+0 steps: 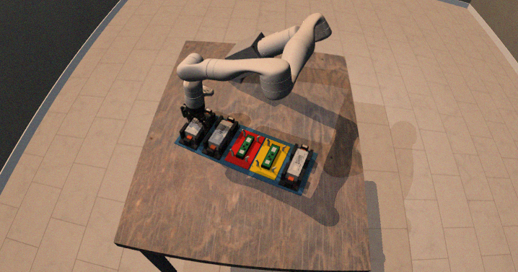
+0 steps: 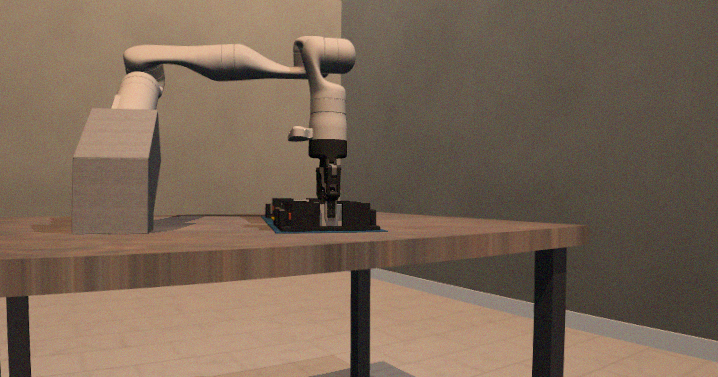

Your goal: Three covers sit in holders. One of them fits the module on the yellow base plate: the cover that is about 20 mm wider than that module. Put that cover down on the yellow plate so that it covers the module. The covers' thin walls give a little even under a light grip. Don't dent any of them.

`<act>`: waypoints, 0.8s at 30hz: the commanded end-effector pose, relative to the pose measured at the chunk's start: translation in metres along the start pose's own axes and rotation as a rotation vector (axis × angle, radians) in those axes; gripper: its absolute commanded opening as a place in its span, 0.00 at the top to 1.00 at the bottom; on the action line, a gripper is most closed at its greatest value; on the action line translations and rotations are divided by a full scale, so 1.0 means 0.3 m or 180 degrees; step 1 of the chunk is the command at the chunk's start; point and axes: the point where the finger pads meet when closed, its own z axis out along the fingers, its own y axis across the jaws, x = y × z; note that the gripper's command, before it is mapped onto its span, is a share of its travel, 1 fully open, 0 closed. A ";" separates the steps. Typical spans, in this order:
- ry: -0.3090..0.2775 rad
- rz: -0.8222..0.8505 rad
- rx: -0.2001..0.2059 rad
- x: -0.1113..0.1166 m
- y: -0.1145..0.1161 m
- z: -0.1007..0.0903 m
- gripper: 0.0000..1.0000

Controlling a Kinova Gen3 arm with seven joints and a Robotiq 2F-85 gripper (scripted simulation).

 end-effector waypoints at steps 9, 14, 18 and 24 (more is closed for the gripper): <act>-0.0005 0.0000 0.0003 -0.002 -0.001 -0.003 1.00; -0.0005 0.0000 0.0003 -0.002 -0.001 -0.003 1.00; -0.0005 0.0000 0.0003 -0.002 -0.001 -0.003 1.00; -0.0005 0.0000 0.0003 -0.002 -0.001 -0.003 1.00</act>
